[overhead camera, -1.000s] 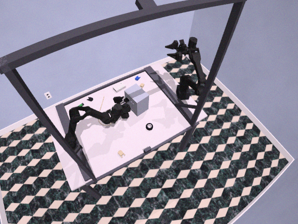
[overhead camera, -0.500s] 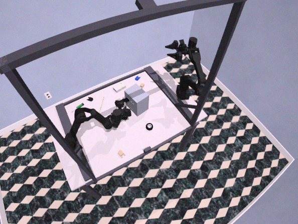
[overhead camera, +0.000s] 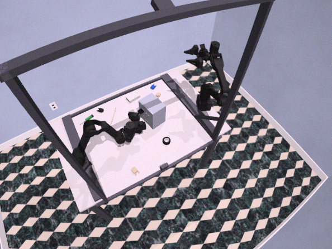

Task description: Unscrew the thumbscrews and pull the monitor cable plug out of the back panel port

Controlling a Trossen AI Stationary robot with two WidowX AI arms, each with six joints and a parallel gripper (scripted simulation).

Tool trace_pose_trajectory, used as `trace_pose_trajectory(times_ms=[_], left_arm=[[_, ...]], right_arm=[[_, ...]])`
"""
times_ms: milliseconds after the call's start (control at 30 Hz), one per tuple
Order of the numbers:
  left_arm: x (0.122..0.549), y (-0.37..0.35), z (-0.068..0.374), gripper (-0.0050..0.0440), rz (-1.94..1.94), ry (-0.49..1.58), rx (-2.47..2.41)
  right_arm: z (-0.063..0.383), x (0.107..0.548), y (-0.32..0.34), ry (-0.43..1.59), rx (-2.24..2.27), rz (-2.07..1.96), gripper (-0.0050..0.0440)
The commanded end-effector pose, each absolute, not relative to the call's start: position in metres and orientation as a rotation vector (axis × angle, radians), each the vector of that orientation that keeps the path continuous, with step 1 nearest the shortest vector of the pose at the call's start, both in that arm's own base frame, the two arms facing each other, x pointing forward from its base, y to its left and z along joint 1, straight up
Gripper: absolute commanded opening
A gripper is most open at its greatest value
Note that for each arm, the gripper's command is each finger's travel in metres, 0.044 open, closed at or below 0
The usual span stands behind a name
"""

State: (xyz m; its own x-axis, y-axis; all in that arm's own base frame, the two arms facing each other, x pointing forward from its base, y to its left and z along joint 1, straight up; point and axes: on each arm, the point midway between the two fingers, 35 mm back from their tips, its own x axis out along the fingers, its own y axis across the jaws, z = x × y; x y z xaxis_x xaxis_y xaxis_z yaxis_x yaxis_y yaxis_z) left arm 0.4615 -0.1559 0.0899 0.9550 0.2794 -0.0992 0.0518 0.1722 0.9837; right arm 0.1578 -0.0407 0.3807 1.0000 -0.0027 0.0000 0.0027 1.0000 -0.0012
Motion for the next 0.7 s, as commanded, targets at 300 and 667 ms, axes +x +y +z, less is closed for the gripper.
trace_pose_trajectory(times_ms=[300, 667], left_arm=[[0.4625, -0.1564, 0.0997, 0.0, 0.171, 0.273, 1.371], [0.4625, -0.1559, 0.1017, 0.0, 0.136, 0.301, 1.286]], right_arm=[[0.3833, 0.1576, -0.0394, -0.001, -0.005, 0.0, 0.044], [0.3833, 0.1576, -0.0394, -0.001, -0.005, 0.0, 0.044]])
